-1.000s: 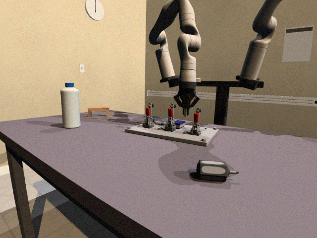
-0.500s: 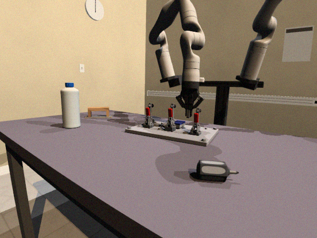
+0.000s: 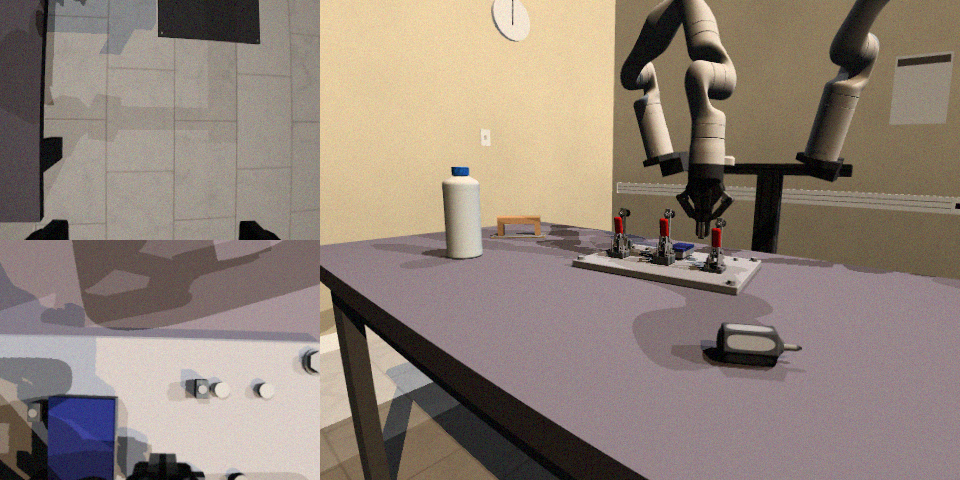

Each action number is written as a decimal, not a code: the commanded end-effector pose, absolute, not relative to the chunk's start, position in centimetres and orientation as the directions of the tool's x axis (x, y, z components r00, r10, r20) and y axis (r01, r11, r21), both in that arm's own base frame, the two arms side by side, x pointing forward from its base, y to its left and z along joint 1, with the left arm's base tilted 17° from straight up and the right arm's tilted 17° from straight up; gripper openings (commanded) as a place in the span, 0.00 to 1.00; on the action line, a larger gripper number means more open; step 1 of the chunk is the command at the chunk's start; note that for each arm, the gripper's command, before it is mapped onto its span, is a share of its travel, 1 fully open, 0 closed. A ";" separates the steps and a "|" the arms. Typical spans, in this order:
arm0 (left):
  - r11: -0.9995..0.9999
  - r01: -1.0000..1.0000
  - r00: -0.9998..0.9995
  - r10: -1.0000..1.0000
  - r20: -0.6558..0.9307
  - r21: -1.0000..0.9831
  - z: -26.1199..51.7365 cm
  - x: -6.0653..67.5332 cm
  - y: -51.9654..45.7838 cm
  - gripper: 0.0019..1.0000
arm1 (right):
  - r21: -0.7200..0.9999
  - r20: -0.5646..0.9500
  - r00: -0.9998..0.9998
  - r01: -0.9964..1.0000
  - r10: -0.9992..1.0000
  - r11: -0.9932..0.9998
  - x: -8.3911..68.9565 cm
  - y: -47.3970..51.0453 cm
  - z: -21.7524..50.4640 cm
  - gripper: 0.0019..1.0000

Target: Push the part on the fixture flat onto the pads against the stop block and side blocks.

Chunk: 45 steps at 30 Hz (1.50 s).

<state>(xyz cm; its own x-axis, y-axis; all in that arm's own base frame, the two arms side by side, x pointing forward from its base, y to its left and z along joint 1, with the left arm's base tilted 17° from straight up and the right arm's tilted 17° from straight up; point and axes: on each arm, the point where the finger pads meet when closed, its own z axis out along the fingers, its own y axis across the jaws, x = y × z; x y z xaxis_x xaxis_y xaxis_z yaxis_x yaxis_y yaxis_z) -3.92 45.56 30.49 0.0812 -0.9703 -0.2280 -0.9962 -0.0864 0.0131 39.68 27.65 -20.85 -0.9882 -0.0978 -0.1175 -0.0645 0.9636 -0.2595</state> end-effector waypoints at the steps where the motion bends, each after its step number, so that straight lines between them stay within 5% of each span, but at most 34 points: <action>1: -0.087 -0.996 0.081 -0.970 -0.230 0.013 30.6 -3.9 45.6 1.00 | -0.258 -0.119 -0.988 -0.065 -0.098 0.964 39.7 27.8 -20.8 0.10; 45: -0.087 -0.996 0.081 -0.970 -0.230 0.013 30.6 -3.9 45.6 1.00 | -0.258 -0.119 -0.988 -0.065 -0.098 0.964 40.2 26.9 -24.1 0.10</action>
<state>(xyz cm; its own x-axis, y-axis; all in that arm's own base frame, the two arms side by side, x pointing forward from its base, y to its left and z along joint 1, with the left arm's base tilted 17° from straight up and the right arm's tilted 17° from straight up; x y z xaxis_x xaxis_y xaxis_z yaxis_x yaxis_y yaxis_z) -3.92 45.56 30.49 0.0812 -0.9703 -0.2280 -0.9962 -0.0864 0.0131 40.17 26.78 -24.19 -0.9882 -0.0978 -0.1175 -0.0645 0.9636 -0.2594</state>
